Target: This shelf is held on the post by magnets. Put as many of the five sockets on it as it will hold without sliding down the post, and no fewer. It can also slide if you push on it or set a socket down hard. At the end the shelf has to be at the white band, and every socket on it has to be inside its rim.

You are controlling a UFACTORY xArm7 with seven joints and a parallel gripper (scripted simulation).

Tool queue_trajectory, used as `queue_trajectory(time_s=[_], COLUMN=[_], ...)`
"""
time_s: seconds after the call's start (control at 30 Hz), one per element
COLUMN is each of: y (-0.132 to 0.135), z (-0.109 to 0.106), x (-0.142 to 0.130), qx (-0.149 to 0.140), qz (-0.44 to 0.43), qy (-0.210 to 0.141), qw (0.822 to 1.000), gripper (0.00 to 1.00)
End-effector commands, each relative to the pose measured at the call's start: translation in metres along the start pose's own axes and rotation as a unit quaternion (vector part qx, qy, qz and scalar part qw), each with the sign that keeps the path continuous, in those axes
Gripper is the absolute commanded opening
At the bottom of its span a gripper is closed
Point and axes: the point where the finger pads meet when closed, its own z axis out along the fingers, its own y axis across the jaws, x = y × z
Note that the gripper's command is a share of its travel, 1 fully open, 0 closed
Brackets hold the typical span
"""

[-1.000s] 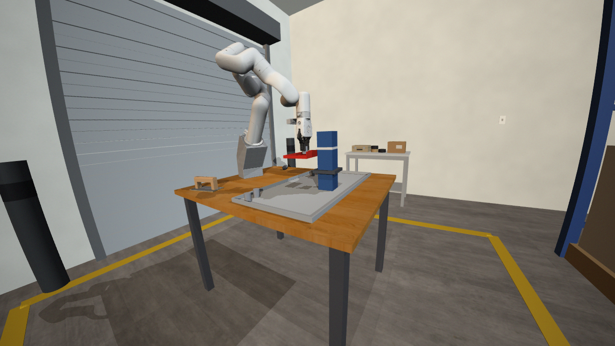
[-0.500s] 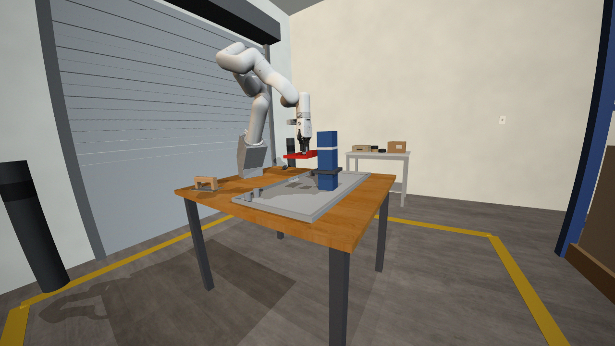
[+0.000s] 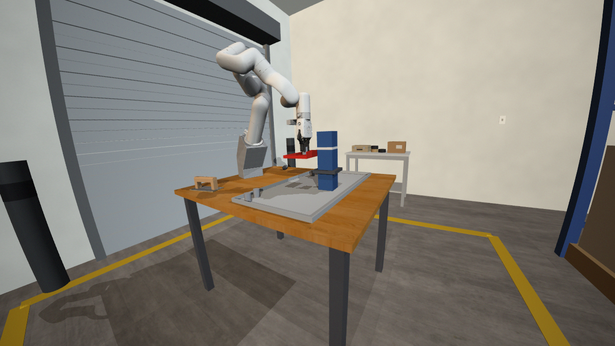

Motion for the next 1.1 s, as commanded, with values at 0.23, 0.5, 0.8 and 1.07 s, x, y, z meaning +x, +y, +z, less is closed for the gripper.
queue_trajectory(time_s=[0.23, 0.5, 0.8, 1.07], y=[0.0001, 0.0001, 0.0001, 0.0001], z=[-0.0002, -0.0002, -0.0002, -0.0002], x=[-0.0010, -0.0010, -0.0010, -0.0010], qx=[0.000, 0.000, 0.000, 0.000], qz=[0.000, 0.000, 0.000, 0.000], qy=[-0.001, -0.001, -0.001, -0.001], qw=[1.000, 1.000, 1.000, 1.000], gripper=[0.00, 0.52, 0.52, 0.52])
